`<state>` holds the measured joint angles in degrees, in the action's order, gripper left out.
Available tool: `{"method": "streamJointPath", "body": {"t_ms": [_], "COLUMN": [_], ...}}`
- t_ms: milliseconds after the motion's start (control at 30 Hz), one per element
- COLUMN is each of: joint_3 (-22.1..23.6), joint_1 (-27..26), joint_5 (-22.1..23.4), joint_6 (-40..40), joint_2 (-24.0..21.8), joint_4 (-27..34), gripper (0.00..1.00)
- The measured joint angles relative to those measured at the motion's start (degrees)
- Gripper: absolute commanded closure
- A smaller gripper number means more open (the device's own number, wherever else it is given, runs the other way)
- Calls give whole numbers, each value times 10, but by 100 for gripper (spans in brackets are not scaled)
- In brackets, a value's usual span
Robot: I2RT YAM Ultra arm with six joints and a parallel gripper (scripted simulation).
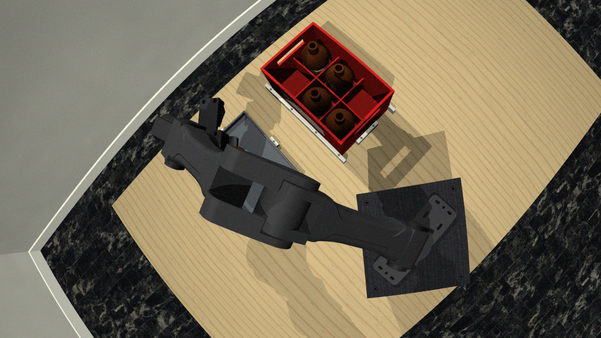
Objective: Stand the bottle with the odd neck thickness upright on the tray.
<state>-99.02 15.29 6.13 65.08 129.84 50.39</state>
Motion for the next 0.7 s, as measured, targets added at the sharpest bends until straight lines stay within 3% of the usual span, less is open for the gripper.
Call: {"method": "streamJointPath", "body": {"t_ms": [700], "joint_3": [11], "joint_1": [0], "joint_5": [0], "joint_6": [1], "joint_2": [2], "joint_4": [-12], "gripper": [100]}}
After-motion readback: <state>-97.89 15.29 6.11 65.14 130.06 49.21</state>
